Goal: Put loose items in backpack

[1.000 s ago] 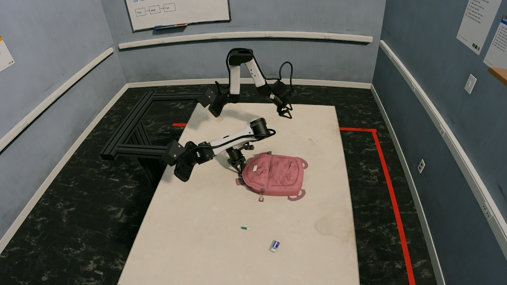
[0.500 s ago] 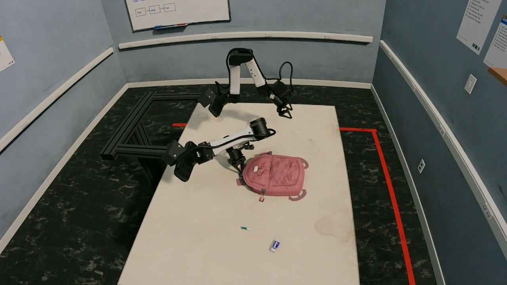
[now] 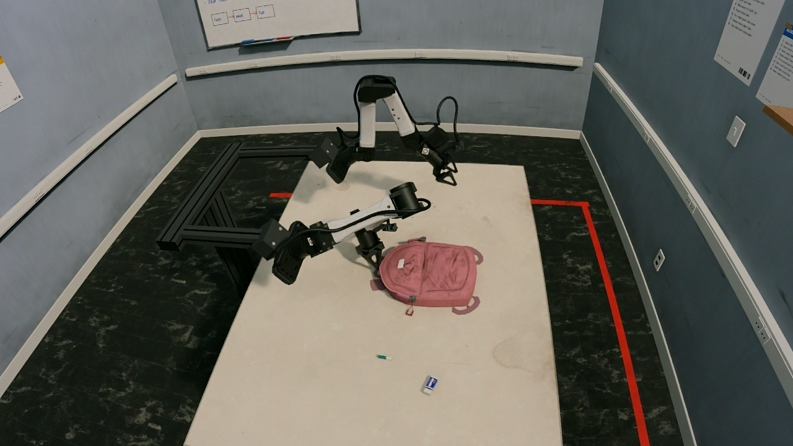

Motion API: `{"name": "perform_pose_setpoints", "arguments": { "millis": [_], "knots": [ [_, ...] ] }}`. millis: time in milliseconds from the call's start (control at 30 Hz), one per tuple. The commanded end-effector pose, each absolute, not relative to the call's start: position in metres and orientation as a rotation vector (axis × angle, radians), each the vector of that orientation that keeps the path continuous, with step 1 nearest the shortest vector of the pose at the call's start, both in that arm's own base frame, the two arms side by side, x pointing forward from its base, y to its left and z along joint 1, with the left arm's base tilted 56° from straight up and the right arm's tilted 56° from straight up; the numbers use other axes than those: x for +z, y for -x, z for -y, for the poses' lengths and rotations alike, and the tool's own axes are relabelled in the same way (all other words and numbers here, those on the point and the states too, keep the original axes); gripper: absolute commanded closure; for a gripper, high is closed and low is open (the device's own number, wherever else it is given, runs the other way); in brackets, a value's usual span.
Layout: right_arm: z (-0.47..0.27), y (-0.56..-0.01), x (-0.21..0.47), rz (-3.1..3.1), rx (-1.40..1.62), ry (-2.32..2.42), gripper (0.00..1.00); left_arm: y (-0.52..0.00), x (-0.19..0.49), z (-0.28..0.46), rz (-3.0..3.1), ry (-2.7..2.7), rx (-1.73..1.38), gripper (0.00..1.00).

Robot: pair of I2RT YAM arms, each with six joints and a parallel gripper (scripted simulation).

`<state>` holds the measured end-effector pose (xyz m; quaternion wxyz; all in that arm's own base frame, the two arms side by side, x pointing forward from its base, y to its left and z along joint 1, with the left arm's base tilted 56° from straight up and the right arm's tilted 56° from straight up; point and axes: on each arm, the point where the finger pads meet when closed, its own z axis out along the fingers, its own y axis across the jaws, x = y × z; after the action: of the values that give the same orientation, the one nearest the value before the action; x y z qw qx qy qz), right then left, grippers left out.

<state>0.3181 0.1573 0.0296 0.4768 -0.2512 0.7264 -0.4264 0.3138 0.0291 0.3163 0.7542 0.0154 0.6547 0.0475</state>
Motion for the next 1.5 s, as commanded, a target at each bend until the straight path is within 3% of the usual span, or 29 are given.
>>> {"name": "perform_pose_setpoints", "arguments": {
  "millis": [0, 600, 1467],
  "knots": [
    [-0.161, -0.313, 0.044, -1.757, -1.016, 0.553, 1.00, -0.312, 0.323, -0.029, -1.408, -0.034, 0.106, 0.10],
    [-0.156, -0.315, 0.040, -1.765, -1.025, 0.558, 1.00, -0.312, 0.323, -0.029, -1.408, -0.034, 0.106, 0.10],
    [-0.165, -0.249, 0.078, -1.767, -1.021, 0.582, 1.00, -0.312, 0.323, -0.029, -1.408, -0.034, 0.106, 0.10]
  ]
}}
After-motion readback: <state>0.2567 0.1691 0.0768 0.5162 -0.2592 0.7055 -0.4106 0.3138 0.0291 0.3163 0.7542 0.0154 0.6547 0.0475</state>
